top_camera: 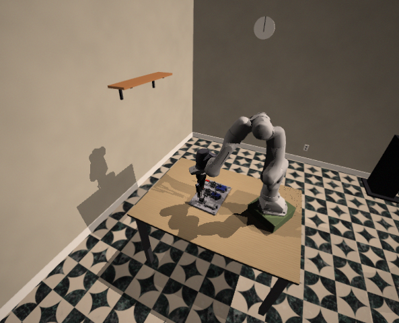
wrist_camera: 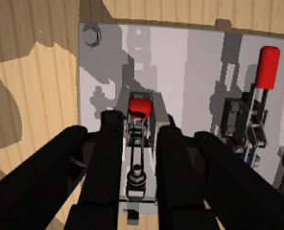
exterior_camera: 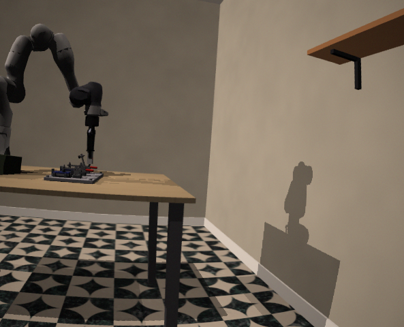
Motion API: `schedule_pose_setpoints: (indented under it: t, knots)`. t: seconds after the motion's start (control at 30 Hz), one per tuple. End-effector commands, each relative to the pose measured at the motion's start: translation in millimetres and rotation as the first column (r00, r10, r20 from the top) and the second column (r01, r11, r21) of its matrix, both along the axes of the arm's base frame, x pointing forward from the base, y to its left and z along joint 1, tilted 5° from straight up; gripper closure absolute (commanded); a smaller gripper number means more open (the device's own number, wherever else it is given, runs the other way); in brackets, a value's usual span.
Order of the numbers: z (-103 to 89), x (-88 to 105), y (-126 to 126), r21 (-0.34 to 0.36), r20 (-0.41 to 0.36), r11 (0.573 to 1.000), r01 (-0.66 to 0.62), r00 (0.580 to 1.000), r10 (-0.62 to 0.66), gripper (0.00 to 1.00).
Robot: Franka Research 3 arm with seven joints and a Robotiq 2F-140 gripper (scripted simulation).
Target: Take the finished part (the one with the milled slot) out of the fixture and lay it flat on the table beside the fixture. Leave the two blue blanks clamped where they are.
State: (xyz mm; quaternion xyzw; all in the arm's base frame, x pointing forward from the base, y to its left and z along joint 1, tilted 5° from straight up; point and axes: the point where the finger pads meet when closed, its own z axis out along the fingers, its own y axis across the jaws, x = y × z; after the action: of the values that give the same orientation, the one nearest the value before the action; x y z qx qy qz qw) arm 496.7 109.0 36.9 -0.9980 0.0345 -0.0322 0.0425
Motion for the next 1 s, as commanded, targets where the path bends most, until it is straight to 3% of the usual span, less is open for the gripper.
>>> schedule_pose_setpoints:
  t: [0.0,0.97]
  knots:
    - [-2.8,-8.5,0.9,-0.002,-0.020,1.000,-0.003,1.000,0.003,1.00]
    - [-2.7,-13.9,1.2,-0.002,-0.020,1.000,-0.003,1.000,0.003,1.00]
